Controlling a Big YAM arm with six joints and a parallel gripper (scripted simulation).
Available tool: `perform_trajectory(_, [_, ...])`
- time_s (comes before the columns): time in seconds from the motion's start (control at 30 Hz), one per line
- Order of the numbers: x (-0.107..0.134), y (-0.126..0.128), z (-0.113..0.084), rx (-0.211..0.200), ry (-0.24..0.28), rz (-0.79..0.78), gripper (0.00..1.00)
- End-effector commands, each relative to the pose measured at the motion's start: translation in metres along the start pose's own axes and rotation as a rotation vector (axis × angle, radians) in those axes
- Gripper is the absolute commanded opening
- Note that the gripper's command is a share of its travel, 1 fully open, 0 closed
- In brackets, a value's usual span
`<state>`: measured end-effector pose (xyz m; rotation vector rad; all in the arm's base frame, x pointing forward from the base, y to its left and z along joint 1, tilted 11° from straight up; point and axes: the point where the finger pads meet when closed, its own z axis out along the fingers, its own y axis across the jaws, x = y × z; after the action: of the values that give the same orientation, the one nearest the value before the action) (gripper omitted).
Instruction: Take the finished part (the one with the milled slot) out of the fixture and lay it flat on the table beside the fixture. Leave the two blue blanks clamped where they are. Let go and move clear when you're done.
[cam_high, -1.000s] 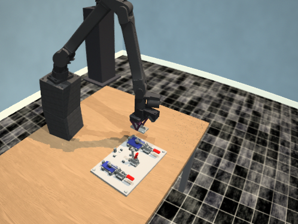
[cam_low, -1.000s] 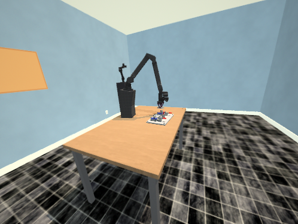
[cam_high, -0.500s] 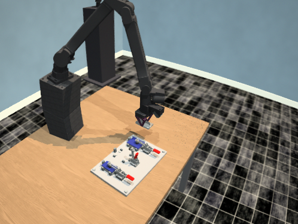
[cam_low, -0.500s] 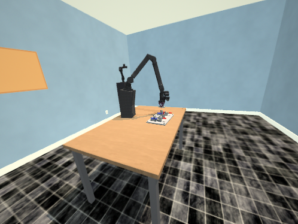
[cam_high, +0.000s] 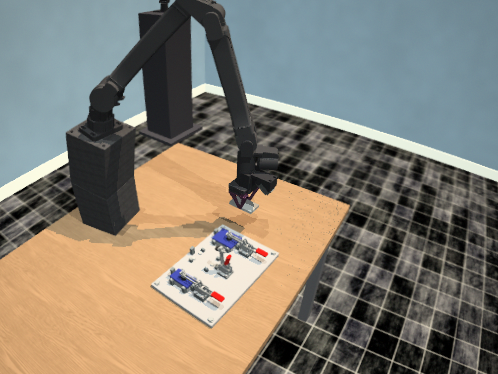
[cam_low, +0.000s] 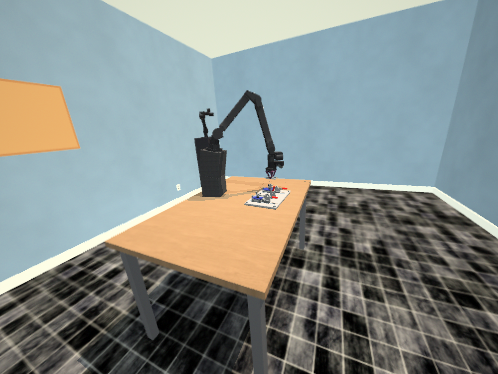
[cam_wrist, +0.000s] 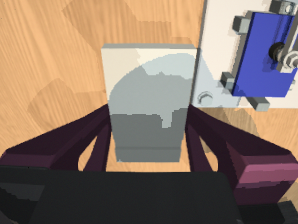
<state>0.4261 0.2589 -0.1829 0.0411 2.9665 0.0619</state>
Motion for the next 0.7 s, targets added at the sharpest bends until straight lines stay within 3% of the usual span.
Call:
perform_trajectory(0.0, [-0.0075, 0.0049, 0.0031, -0.001, -0.004, 0.006, 0.00])
perform_trajectory(0.67, [-0.0077, 0.0121, 0.0033, -0.006, -0.010, -0.002, 0.00])
